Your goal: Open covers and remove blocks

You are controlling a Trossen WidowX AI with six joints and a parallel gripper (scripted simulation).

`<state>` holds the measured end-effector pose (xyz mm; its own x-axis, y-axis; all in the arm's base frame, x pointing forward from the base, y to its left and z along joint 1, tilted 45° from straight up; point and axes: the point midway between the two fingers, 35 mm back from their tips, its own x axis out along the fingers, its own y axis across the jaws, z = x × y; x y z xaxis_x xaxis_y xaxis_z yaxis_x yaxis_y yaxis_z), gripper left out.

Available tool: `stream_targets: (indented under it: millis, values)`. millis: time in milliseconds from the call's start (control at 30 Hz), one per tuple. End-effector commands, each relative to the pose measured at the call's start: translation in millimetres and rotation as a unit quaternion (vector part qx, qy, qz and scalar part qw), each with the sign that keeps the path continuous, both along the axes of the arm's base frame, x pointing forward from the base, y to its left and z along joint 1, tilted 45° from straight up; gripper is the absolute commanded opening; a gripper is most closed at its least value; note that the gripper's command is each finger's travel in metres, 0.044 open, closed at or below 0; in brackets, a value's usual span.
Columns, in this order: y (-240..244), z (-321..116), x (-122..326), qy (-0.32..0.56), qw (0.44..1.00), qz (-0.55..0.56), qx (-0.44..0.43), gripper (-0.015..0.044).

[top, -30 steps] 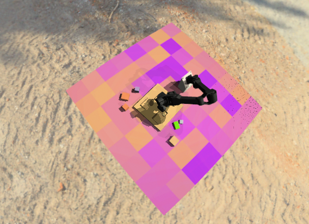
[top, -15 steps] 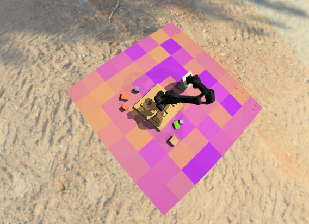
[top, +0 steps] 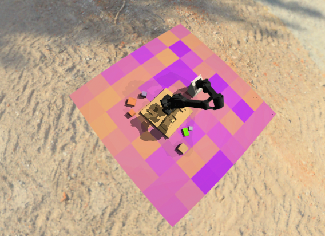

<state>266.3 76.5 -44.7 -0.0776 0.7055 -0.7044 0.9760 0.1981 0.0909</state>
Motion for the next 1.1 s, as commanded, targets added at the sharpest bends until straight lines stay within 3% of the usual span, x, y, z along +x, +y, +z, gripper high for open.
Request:
stream_targets:
  millis: [0, 1067]
  values:
    - [-4.0, -3.4, 1.1, -0.001, 1.000, 0.000, -0.003, 0.0000]
    - [-28.2, -10.6, 5.3, -0.001, 1.000, 0.001, -0.003, 0.0000]
